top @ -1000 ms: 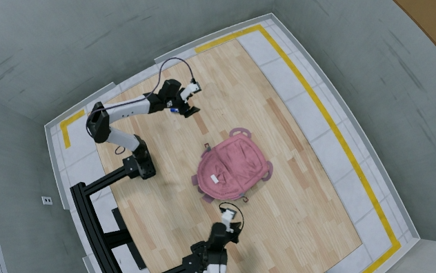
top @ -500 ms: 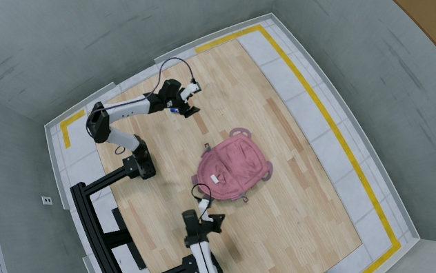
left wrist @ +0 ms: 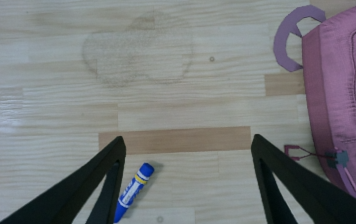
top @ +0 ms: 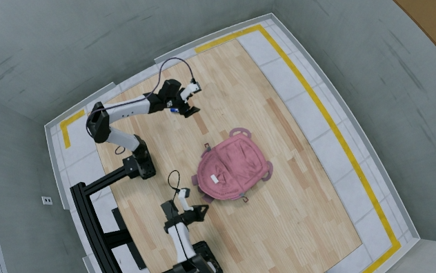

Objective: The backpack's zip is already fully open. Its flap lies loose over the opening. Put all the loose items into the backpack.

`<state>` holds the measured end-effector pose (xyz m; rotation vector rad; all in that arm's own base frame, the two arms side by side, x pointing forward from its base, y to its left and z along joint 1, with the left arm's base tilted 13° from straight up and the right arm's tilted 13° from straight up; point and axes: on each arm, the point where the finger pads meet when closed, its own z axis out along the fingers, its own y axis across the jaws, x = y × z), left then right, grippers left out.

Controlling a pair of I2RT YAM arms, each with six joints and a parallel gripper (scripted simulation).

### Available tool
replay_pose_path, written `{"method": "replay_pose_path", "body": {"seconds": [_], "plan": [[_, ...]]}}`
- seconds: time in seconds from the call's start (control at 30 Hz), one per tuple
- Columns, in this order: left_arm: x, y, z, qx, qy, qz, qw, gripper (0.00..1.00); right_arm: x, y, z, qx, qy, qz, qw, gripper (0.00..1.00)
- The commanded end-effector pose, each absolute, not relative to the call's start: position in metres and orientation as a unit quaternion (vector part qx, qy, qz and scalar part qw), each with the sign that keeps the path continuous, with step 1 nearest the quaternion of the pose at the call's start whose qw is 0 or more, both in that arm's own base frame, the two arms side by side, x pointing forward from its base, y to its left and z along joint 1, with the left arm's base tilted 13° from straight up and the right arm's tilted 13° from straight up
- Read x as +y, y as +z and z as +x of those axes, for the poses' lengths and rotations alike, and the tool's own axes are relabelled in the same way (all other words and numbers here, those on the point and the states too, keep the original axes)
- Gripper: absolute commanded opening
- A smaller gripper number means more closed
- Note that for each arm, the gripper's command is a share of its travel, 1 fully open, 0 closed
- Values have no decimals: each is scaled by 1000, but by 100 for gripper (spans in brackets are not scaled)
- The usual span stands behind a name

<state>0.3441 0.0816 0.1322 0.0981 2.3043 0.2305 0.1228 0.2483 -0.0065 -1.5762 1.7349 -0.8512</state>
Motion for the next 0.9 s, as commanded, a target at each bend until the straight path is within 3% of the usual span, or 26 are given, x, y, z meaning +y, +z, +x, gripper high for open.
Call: {"method": "replay_pose_path", "body": {"seconds": [0.0, 0.5, 0.87], "plan": [[81, 138, 347, 907, 92, 41, 408, 90, 268, -10, 109, 643, -335, -618, 304, 0], [81, 138, 347, 907, 92, 41, 408, 90, 333, -40, 63, 542, -370, -708, 262, 0], [81, 138, 347, 907, 92, 41, 408, 90, 319, -92, 71, 544, -372, -704, 265, 0]]}}
